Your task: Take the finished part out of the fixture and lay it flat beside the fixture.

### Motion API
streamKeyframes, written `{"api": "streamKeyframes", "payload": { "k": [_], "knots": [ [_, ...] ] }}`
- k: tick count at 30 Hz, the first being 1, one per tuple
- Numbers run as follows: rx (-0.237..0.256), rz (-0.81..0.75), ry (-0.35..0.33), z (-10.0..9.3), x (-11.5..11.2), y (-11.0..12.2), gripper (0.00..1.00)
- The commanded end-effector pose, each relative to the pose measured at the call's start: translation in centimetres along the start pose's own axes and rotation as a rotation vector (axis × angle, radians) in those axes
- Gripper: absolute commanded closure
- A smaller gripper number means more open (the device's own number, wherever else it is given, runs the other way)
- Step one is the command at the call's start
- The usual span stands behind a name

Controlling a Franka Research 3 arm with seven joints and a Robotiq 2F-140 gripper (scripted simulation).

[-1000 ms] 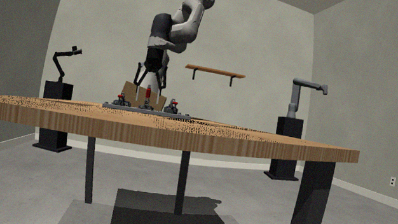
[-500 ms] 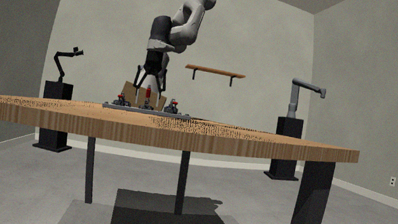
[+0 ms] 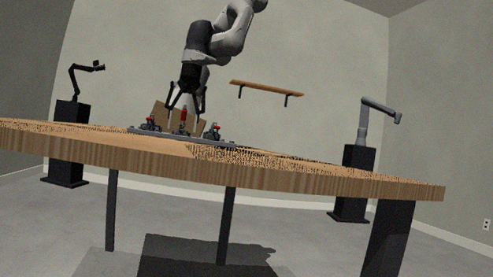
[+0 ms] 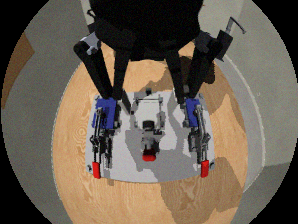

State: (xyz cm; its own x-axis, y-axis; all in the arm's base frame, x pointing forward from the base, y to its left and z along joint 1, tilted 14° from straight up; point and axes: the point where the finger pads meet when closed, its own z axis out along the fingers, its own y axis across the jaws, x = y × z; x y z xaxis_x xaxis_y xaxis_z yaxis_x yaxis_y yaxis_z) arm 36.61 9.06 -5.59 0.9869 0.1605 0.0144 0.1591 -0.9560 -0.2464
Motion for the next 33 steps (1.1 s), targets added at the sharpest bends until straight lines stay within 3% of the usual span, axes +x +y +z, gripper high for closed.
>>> {"api": "streamKeyframes", "payload": {
  "k": [1,29,30,33],
  "knots": [
    [-0.002,-0.012,0.004,-0.01,0.12,0.12,0.42],
    [-0.002,-0.012,0.004,-0.01,0.12,0.12,0.42],
    [-0.002,-0.012,0.004,-0.01,0.12,0.12,1.0],
    [-0.002,-0.012,0.004,-0.01,0.12,0.12,1.0]
  ]
}}
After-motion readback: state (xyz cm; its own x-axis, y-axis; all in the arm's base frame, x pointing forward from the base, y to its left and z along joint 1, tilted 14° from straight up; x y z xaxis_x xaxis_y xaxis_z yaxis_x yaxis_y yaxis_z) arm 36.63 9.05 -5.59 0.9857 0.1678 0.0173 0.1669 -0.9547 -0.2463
